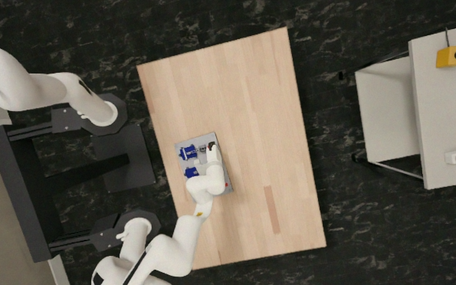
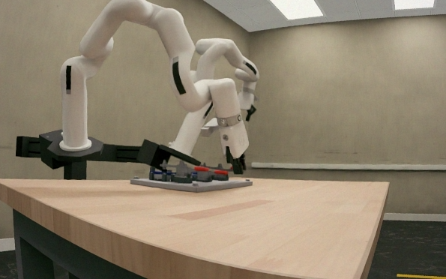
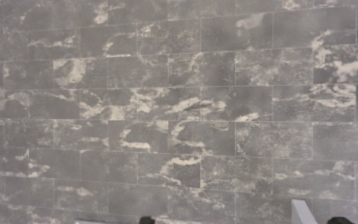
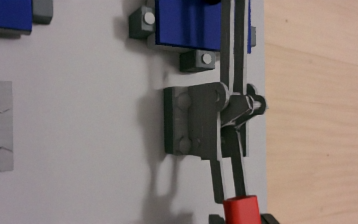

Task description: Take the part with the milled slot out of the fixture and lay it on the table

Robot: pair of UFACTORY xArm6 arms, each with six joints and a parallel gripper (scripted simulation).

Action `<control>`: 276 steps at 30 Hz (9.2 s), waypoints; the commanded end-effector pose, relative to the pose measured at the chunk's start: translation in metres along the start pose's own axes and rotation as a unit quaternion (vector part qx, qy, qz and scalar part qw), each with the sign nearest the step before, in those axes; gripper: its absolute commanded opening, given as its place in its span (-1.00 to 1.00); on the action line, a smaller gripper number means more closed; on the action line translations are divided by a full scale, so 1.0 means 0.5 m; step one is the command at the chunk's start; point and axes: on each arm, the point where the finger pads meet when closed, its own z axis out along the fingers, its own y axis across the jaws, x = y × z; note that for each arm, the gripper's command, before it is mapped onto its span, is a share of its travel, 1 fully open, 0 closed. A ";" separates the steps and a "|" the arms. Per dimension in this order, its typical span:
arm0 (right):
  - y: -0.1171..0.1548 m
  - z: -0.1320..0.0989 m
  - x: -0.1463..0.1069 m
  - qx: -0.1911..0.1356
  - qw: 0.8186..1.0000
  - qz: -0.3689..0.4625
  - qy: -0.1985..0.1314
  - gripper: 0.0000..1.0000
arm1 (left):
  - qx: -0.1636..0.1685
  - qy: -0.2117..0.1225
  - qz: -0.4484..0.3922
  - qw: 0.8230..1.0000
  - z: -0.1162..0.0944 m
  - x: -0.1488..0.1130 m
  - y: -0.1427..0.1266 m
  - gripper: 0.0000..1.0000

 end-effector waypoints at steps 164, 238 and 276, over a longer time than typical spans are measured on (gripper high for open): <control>0.006 -0.127 0.000 -0.001 1.000 -0.001 -0.002 -0.40 | 0.000 0.002 0.000 1.000 -0.003 0.002 0.000 1.00; 0.020 -0.152 0.001 0.257 0.966 0.000 -0.002 -0.40 | 0.000 0.002 0.000 1.000 -0.003 0.002 0.000 1.00; 0.037 -0.148 0.026 0.257 0.966 0.000 -0.002 -0.40 | 0.000 0.002 0.000 1.000 -0.003 0.002 0.000 1.00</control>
